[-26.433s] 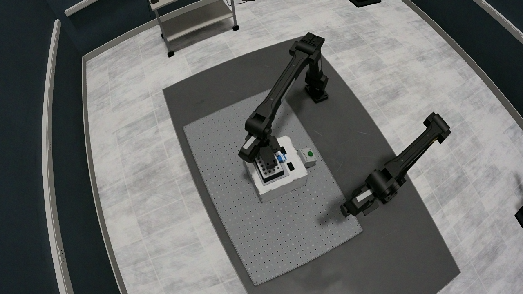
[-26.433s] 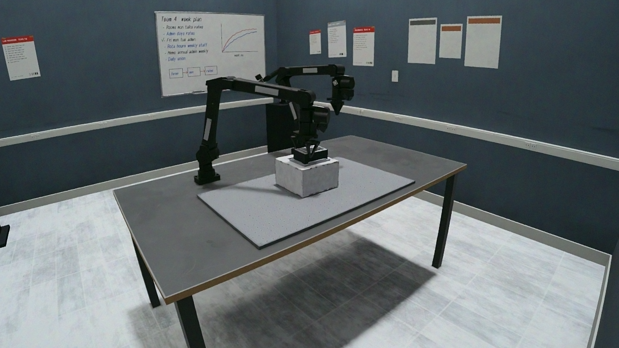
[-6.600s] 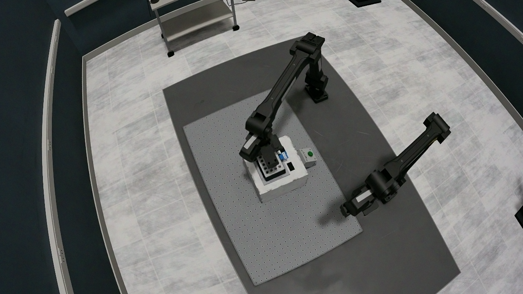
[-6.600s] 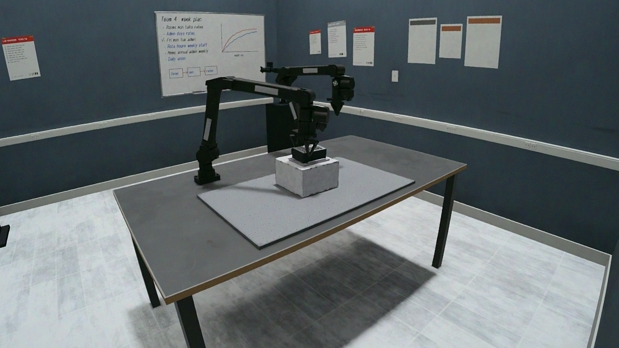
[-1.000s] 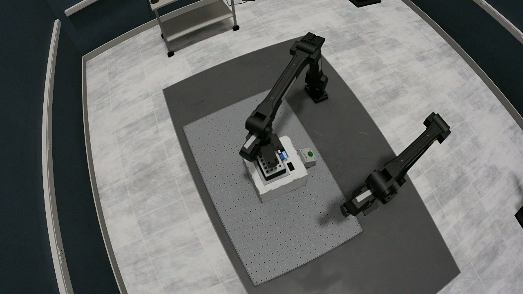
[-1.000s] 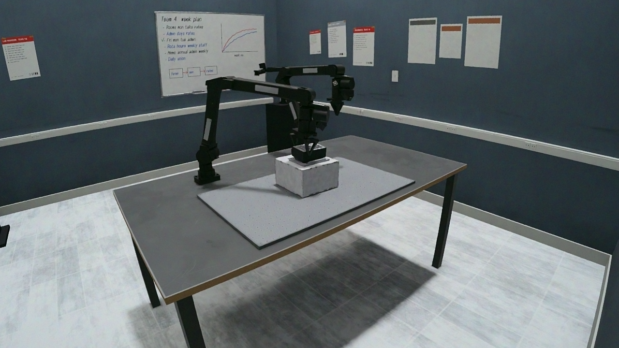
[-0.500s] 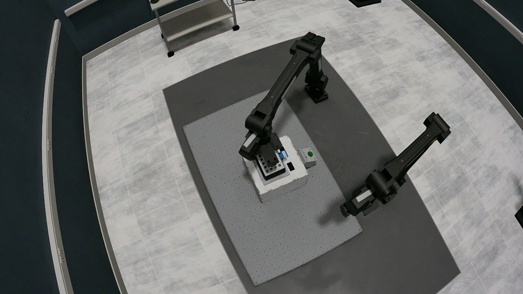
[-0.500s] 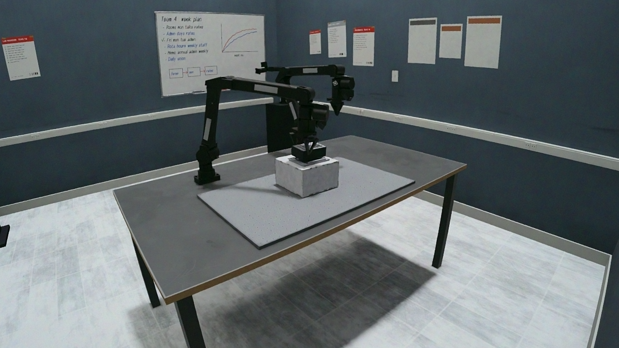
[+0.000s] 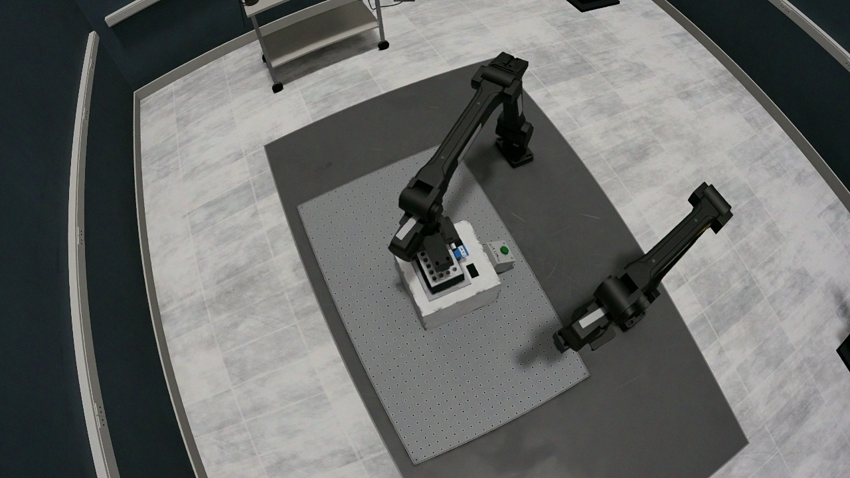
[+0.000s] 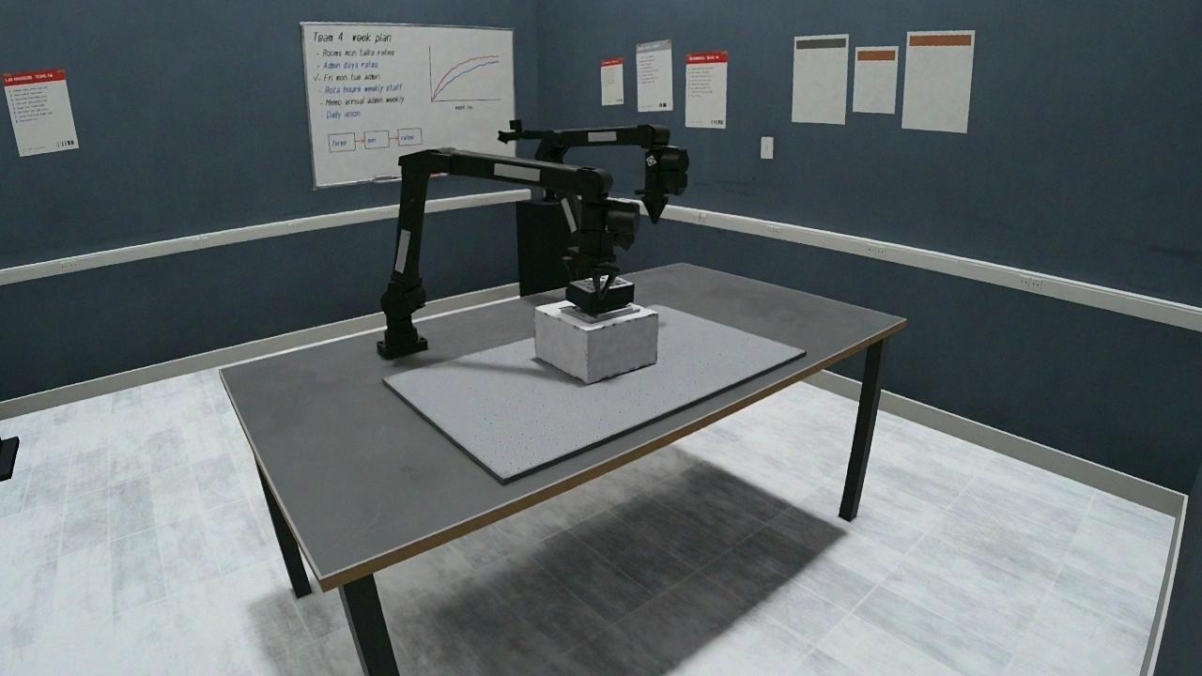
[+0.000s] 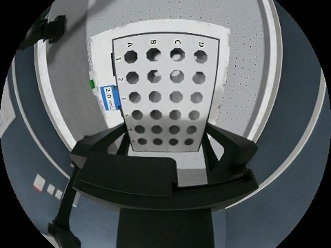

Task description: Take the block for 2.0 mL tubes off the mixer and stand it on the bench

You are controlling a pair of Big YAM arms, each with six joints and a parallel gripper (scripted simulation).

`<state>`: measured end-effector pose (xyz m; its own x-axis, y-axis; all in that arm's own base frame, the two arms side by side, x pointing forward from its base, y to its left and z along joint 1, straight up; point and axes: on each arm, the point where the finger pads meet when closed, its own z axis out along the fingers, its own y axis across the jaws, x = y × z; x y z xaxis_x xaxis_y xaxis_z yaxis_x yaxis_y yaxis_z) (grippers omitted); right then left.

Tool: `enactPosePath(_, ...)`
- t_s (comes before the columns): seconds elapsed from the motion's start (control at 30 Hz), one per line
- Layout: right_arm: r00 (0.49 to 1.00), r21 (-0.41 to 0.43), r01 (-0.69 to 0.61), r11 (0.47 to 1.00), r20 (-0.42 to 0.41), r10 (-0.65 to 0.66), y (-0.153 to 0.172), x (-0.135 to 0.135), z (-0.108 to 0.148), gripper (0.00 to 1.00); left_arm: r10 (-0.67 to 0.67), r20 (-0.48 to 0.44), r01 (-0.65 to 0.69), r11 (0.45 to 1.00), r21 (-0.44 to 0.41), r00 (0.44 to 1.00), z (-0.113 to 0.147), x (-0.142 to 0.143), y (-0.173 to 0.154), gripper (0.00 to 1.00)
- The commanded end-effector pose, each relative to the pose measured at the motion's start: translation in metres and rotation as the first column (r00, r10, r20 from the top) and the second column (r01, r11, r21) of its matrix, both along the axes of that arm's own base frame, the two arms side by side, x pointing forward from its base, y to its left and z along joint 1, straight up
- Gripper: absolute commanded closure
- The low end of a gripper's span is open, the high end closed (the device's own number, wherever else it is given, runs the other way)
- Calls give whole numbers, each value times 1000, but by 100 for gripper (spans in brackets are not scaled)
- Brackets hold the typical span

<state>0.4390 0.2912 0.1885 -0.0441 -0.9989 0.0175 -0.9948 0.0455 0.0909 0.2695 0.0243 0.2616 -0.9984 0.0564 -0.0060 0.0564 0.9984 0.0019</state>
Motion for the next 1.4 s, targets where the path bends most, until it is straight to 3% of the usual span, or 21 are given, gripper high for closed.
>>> enactPosePath(0.0,997,51,16,999,70,-19,9,25,36,100,11,31,-12,1000,2,999,13,5,2,100)
enactPosePath(0.5,996,65,-8,998,90,2,12,8,43,100,12,-14,-12,1000,-2,1000,-4,-4,1,100)
enactPosePath(0.7,998,42,-7,999,55,4,5,-3,37,100,12,-6,-12,1000,-1,1000,-1,-2,1,100)
enactPosePath(1.37,993,83,9,996,119,-19,3,14,71,100,12,46,-12,1000,3,999,20,10,2,100)
